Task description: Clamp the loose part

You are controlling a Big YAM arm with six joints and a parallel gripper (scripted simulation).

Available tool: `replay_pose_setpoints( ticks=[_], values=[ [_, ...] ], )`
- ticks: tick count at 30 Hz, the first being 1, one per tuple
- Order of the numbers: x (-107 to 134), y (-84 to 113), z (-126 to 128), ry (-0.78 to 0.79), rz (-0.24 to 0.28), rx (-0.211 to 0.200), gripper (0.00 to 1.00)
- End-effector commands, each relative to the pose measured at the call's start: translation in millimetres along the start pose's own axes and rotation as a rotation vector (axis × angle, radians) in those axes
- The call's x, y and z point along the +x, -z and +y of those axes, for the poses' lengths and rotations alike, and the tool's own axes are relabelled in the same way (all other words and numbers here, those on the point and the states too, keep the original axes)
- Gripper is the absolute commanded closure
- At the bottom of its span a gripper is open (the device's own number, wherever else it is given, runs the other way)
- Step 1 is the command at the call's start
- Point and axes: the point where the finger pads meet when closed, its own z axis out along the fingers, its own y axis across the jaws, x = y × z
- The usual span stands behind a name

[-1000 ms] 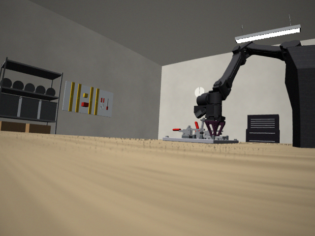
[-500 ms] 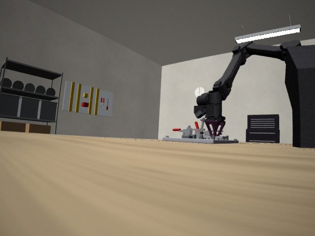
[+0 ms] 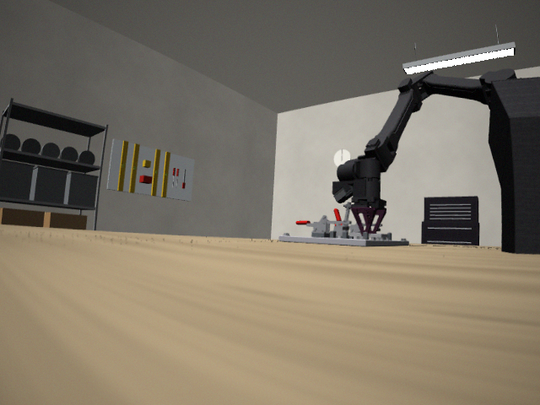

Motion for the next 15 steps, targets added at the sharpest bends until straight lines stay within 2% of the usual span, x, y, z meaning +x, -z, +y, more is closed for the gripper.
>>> replay_pose_setpoints(
  ticks=[1, 15],
  values=[
    [2.6, -3.8, -8.7, -0.006, 0.017, -0.001, 1.00],
    [-0.3, -1.7, -11.7, -0.019, 0.011, 0.001, 1.00]
  ],
)
